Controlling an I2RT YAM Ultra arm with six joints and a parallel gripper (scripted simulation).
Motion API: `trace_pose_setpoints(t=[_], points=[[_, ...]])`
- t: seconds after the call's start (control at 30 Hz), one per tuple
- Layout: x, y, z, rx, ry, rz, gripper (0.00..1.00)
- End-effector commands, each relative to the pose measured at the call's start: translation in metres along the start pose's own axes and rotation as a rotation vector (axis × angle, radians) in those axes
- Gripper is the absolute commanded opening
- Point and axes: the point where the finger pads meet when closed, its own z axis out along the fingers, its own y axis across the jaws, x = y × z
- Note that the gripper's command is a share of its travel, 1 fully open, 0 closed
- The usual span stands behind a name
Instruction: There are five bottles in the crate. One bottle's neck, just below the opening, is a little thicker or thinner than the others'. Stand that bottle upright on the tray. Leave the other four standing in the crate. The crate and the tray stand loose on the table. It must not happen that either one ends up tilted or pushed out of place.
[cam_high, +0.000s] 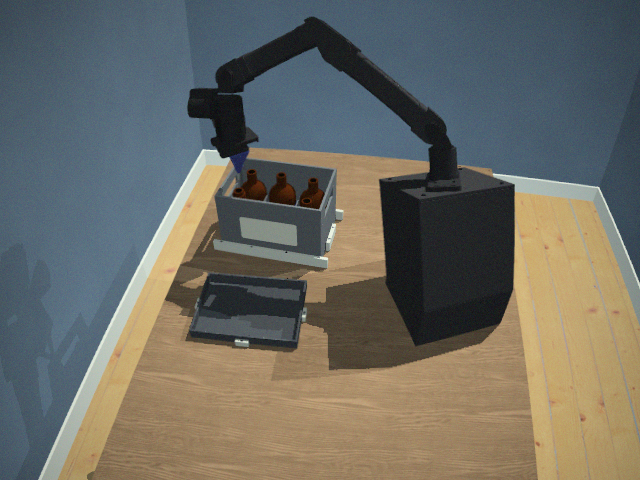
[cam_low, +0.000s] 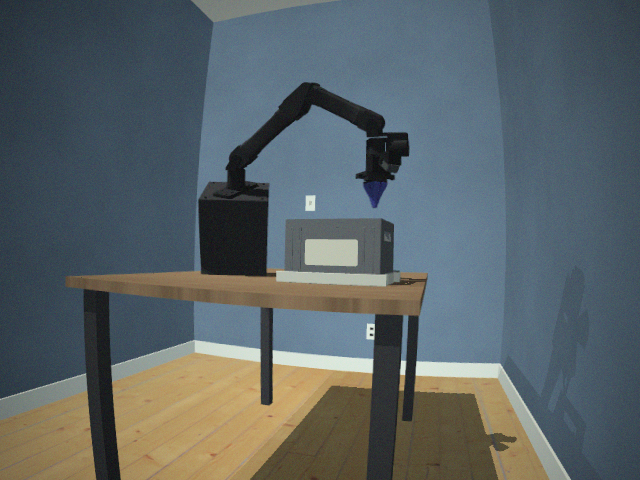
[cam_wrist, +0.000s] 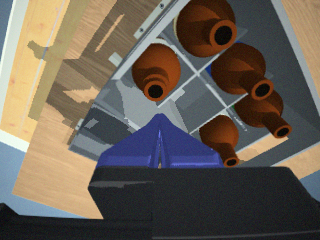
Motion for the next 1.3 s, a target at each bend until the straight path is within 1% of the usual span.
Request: trace_pose_setpoints(t=[0.0,1.17,1.2,1.23,1.27], points=[[-0.008,0.01,-0.027,-0.038,-0.044,0.0,0.0],[-0.009,0.01,-0.027,-0.042,-0.047,-0.001,0.0],[0.0,0.005,-0.017,-0.024,-0.031,-0.016,0.0],[-0.001,0.003,-0.018,-0.026,-0.033,-0.015,0.0],[-0.003,-0.003,-0.016,-0.024,-0.031,-0.007,0.0]])
